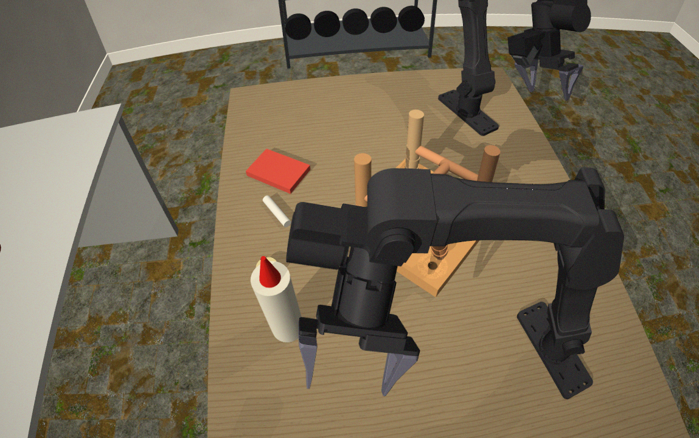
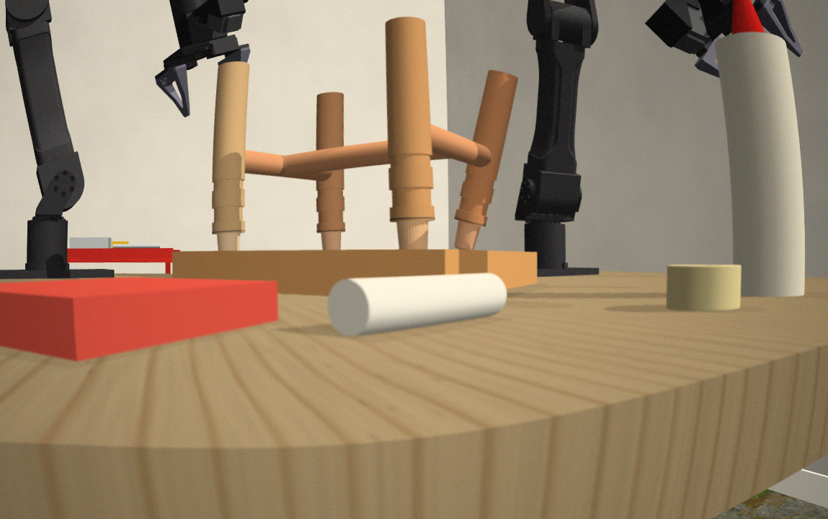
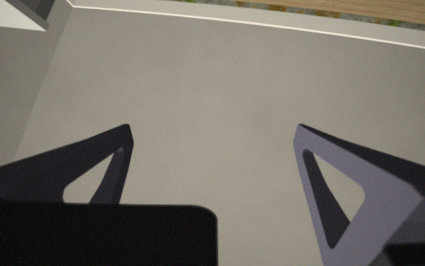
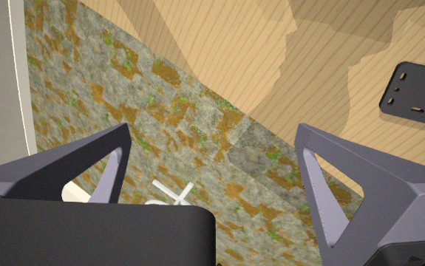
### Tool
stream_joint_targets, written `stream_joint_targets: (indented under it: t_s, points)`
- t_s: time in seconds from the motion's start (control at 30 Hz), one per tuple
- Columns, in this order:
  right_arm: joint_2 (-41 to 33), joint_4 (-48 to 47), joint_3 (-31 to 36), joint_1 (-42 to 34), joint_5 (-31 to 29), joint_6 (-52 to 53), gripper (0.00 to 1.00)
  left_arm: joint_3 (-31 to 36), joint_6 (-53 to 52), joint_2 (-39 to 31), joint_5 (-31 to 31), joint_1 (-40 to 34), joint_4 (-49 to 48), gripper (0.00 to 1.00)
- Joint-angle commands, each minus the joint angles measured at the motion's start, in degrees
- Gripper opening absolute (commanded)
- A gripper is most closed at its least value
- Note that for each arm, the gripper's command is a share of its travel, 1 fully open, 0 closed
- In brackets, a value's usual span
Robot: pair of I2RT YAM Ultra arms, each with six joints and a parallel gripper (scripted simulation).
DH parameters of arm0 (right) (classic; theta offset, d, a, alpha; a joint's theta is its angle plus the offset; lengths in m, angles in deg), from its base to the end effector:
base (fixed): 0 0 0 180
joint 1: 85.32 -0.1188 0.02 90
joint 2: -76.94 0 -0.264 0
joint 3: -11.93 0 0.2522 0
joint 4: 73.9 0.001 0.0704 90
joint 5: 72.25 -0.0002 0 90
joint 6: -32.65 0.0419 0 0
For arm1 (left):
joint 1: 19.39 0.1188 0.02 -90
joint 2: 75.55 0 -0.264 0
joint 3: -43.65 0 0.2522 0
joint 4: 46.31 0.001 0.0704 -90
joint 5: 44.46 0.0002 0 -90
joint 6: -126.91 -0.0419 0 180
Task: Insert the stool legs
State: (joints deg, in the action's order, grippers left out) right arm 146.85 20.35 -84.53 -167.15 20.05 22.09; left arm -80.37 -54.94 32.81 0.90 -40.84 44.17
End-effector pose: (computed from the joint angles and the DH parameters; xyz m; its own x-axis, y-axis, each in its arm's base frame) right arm 0.0254 0.1957 0.3755 -0.9985 -0.0431 -0.0330 -0.0524 0.9236 0.3798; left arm 0.3574 -0.1077 0.3407 0.1179 0.7178 0.6862 0.8949 -0.3763 0.2398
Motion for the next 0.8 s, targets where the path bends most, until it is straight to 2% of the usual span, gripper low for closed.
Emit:
stream_joint_targets:
  t_s: [0.0, 0.53, 0.57, 0.77]
  points:
    - [-0.43, 0.16, -0.59, 0.01, -0.47, -0.19, 1.0, -0.61, 0.16, -0.75, -0.26, 0.0, 0.18, 0.69]
    - [-0.43, 0.16, -0.59, 0.01, -0.47, -0.19, 1.0, -0.61, 0.16, -0.75, -0.26, 0.0, 0.18, 0.69]
    - [-0.43, 0.16, -0.59, 0.01, -0.47, -0.19, 0.69, -0.61, 0.16, -0.75, -0.26, 0.0, 0.18, 0.69]
    - [-0.43, 0.16, -0.59, 0.01, -0.47, -0.19, 0.69, -0.61, 0.16, -0.75, -0.26, 0.0, 0.18, 0.69]
